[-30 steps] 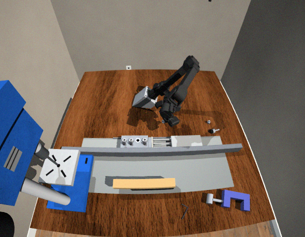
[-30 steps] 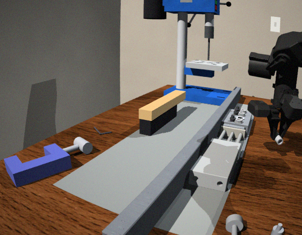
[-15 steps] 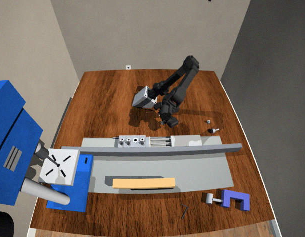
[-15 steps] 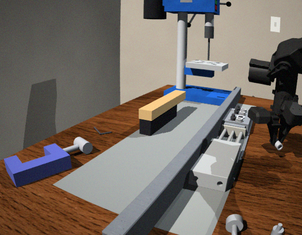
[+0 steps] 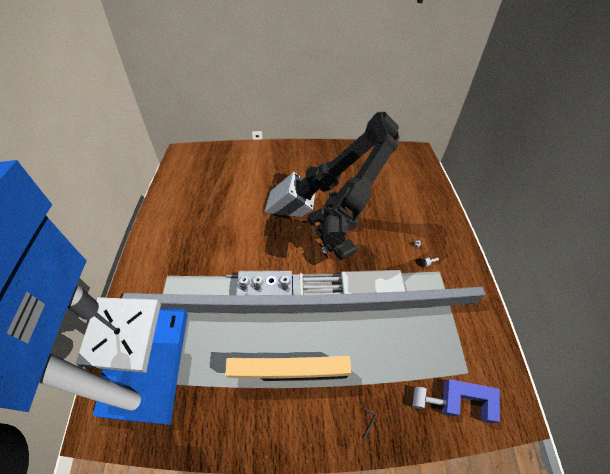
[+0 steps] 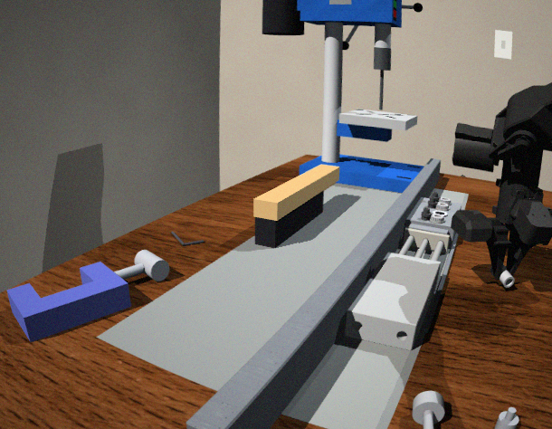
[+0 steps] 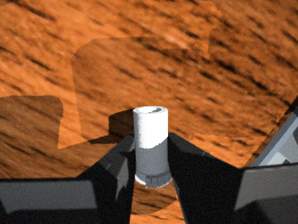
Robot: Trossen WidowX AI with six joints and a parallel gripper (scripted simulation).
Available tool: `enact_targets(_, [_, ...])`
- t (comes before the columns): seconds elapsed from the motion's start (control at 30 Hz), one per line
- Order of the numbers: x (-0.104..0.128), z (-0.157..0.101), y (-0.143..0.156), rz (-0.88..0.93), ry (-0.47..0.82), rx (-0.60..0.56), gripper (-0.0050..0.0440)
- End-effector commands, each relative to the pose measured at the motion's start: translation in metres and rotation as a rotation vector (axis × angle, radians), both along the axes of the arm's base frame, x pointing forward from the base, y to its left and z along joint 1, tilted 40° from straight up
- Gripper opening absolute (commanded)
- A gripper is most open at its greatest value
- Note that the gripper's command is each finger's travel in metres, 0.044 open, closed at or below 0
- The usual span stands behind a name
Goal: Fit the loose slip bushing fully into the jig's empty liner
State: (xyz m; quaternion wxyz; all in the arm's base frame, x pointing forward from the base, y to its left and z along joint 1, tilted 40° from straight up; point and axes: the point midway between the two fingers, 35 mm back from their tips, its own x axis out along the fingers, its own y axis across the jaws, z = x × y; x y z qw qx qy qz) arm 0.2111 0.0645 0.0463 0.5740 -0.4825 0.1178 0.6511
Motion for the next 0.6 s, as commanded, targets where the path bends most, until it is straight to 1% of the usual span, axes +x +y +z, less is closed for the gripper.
enact_targets(0.0, [0.0004, -0.0056, 0.0044, -0.001, 0.004, -0.001, -0.0050])
enact_targets(0.57, [-0.0016, -0.0086, 0.0069, 0.006, 0.007, 0.001, -0.0050])
